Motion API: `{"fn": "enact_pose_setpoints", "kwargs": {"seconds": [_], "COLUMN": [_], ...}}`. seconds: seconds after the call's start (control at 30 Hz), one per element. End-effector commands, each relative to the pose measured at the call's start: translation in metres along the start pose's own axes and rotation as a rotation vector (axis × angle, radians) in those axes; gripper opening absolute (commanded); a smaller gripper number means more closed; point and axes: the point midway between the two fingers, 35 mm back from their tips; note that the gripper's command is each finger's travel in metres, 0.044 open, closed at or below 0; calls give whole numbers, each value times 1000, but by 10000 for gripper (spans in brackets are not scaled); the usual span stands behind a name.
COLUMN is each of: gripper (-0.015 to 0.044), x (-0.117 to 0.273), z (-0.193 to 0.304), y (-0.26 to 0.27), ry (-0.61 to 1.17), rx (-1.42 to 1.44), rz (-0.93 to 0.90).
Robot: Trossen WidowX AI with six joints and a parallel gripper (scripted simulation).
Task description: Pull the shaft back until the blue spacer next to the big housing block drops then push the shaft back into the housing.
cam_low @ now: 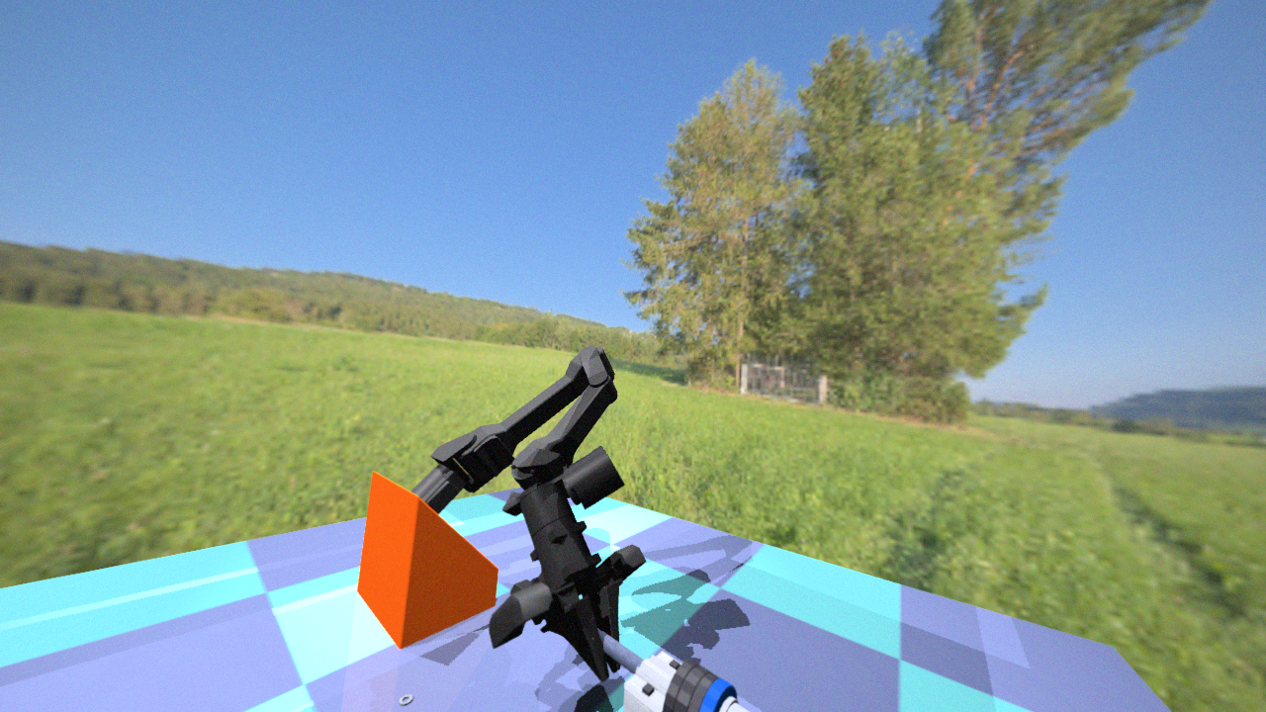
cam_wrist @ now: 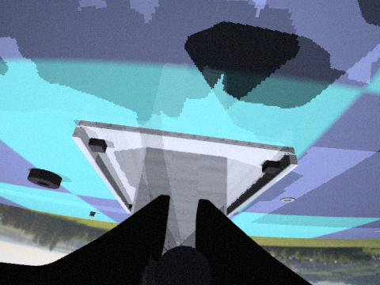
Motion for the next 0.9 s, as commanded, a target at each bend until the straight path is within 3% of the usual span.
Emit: {"fn": "enact_pose_setpoints", "kwargs": {"seconds": [0.0, 0.87], "gripper": [0, 0], "x": [1, 3], "z": [-1, -3], "y": [0, 0], "ry": [0, -1], "rx": [-6, -6], "rz": [-1, -1]}}
Point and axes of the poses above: the point midway between the two fingers, 35 mm back from their tips, its own x axis back along the fingers, its own y axis across the jaws, z = x × y, and after that the axes turned 15 degrees about x, right-handed
